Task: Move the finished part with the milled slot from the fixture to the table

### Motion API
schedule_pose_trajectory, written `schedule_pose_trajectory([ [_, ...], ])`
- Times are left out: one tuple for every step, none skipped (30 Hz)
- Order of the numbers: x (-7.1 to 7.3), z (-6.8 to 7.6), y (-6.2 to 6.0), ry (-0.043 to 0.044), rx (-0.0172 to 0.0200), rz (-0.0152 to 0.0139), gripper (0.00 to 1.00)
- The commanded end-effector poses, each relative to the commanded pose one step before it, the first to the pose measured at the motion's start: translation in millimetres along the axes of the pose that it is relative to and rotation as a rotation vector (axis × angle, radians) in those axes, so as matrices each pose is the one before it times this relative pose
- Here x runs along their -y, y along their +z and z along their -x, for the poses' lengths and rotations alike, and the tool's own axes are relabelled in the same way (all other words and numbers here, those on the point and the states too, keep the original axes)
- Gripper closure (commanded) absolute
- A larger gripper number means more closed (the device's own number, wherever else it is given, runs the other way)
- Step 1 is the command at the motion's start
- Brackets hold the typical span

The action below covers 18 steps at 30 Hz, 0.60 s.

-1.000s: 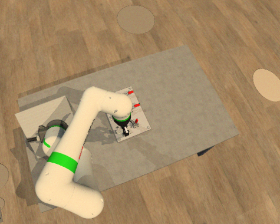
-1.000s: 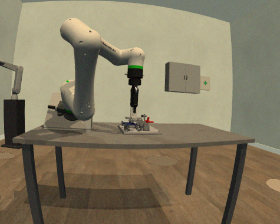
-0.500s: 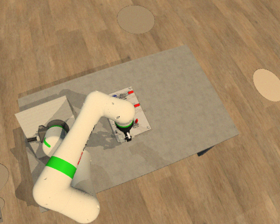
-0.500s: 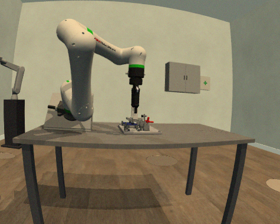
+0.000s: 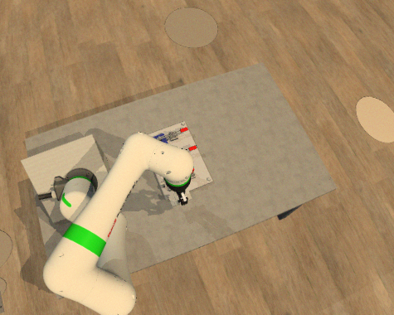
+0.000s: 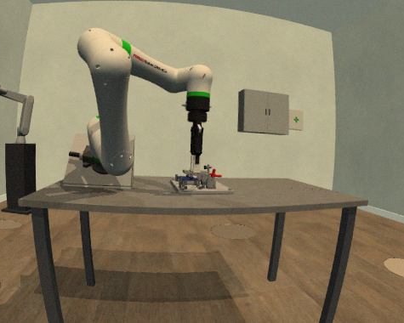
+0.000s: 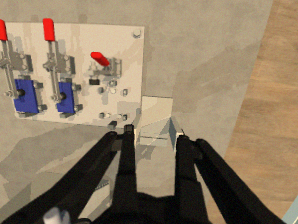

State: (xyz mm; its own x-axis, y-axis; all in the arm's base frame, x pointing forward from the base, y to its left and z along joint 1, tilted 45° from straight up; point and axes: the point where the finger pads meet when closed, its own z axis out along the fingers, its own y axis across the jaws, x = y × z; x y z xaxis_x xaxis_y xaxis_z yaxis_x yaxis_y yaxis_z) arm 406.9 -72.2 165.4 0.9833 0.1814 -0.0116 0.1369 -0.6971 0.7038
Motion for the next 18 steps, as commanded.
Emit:
schedule_pose_trajectory([
  [-5.03, -0.19, -0.22, -0.00016, -0.0004, -0.00022, 1.0],
  [-1.35, 0.0, 0.0, 0.0, 0.0, 0.0, 1.0],
  [0.0, 0.0, 0.0, 0.0, 0.0, 0.0, 1.0],
  [0.0, 0.0, 0.0, 0.0, 0.0, 0.0, 1.0],
  [-1.27, 0.0, 0.0, 0.0, 0.0, 0.00001, 1.0],
  [-1.18, 0.0, 0.0, 0.0, 0.0, 0.0, 1.0],
  [-1.1, 0.0, 0.0, 0.0, 0.0, 0.0, 1.0],
  [-1.02, 0.0, 0.0, 0.0, 0.0, 0.0, 1.0],
  [-0.94, 0.0, 0.0, 0.0, 0.0, 0.0, 1.0],
  [-0.86, 0.0, 0.0, 0.0, 0.0, 0.00001, 1.0],
  [-0.77, -0.01, 0.0, 0.0, 0.0, 0.0, 1.0],
  [-0.69, 0.0, 0.0, 0.0, 0.0, 0.0, 1.0],
  [-0.62, 0.0, 0.0, 0.0, 0.0, 0.0, 1.0],
  [-0.54, 0.0, 0.0, 0.0, 0.0, 0.0, 1.0],
  [-0.47, 0.0, 0.0, 0.0, 0.0, 0.0, 1.0],
  [-0.4, 0.0, 0.0, 0.0, 0.0, 0.0, 1.0],
  [-0.34, 0.0, 0.0, 0.0, 0.0, 0.0, 1.0],
  [-0.28, 0.0, 0.0, 0.0, 0.0, 0.0, 1.0],
])
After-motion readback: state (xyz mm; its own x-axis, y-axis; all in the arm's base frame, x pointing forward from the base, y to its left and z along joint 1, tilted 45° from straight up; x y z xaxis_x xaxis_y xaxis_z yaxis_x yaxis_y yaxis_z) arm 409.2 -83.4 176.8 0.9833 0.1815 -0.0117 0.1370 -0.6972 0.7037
